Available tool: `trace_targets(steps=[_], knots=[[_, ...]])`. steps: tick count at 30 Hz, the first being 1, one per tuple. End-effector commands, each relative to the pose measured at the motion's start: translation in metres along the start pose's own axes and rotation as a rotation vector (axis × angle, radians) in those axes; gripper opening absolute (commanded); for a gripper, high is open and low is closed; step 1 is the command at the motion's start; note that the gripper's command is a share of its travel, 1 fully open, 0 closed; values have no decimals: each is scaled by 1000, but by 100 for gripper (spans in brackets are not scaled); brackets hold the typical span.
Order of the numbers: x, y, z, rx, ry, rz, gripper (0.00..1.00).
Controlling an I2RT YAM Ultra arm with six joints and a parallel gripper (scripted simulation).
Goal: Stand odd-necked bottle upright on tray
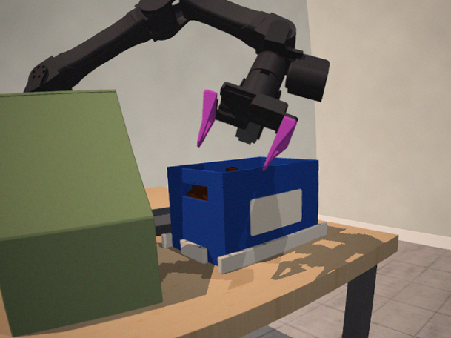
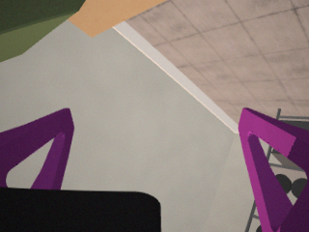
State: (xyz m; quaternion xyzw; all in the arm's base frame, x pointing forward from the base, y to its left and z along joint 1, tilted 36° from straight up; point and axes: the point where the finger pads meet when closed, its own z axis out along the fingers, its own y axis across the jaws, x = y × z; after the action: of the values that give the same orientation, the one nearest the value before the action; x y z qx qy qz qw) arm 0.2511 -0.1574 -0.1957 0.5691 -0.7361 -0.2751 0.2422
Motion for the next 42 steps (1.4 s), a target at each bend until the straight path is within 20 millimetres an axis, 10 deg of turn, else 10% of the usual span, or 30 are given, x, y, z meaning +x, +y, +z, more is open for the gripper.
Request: trace_targets(steps=[1, 25, 42], knots=[[3, -1, -4, 10, -1, 5, 100], [1, -1, -10, 35, 2, 23, 100], [-10, -16, -82, 305, 15, 211, 100]])
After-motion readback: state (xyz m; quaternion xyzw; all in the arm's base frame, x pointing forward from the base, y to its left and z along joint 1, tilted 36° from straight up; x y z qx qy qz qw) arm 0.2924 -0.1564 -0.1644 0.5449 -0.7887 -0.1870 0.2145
